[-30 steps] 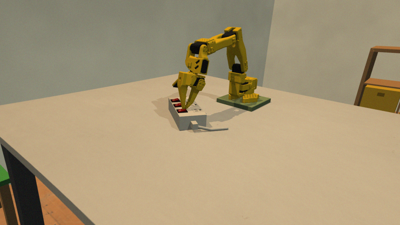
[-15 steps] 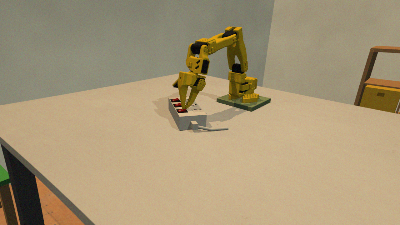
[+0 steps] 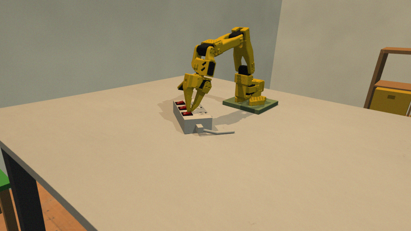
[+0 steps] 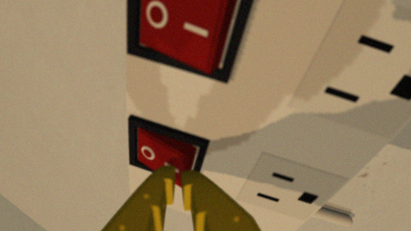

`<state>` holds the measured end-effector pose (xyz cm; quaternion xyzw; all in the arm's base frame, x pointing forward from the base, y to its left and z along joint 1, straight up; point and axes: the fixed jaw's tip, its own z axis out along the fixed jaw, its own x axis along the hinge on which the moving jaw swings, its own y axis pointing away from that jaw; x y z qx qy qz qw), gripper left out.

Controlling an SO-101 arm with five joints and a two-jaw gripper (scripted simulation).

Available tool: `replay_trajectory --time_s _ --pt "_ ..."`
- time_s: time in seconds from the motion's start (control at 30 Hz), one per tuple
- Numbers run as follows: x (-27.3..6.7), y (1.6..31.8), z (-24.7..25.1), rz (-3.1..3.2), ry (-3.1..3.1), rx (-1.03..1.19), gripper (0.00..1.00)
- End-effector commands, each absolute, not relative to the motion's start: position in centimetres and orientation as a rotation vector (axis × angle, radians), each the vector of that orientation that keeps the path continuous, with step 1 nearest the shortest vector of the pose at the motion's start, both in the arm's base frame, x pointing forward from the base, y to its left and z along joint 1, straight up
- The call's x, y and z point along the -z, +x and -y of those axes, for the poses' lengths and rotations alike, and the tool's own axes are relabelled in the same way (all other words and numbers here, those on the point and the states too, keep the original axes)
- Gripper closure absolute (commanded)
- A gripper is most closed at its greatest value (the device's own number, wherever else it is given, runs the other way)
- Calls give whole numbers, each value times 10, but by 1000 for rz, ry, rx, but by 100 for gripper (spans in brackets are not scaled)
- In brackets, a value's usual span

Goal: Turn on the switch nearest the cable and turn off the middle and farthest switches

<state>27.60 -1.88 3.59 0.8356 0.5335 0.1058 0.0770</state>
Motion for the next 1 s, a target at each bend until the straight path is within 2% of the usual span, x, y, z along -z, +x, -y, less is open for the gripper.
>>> replay_trajectory --time_s 0.0,0.97 --pt "-16 264 16 -1653 2541 -216 100" --pt "-10 261 15 -1653 2541 -216 100"
